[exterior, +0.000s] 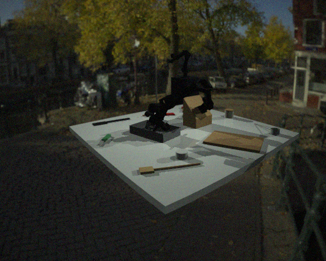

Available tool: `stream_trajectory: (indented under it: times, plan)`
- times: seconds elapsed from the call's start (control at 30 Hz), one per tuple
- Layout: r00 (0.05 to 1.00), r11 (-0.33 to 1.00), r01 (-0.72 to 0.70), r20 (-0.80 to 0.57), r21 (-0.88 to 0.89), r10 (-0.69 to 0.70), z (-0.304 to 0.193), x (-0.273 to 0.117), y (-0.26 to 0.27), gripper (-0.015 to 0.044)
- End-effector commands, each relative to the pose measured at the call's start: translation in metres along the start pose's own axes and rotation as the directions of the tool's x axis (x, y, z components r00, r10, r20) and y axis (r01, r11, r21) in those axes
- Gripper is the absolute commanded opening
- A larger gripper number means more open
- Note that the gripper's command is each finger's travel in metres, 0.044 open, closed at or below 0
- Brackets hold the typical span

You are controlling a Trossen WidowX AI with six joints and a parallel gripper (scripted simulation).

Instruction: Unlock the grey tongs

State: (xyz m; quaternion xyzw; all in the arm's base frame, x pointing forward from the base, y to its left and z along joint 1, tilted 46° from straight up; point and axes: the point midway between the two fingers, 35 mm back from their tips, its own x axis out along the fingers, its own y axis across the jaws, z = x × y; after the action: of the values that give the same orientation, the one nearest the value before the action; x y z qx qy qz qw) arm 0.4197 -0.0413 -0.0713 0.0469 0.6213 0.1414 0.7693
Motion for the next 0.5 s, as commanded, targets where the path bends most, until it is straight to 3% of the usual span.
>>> stream_trajectory:
  times: [0.0, 0.13, 0.47]
  plan:
    - [1.000, 1.000, 0.005, 0.008, 0.002, -0.005, 0.003, -0.020, -0.014, -0.0150]
    - [1.000, 1.000, 0.007, 0.006, 0.001, -0.007, 0.001, -0.062, -0.037, -0.0150]
    - [1.000, 1.000, 0.007, 0.006, 0.001, -0.007, 0.001, -0.064, -0.039, -0.0150]
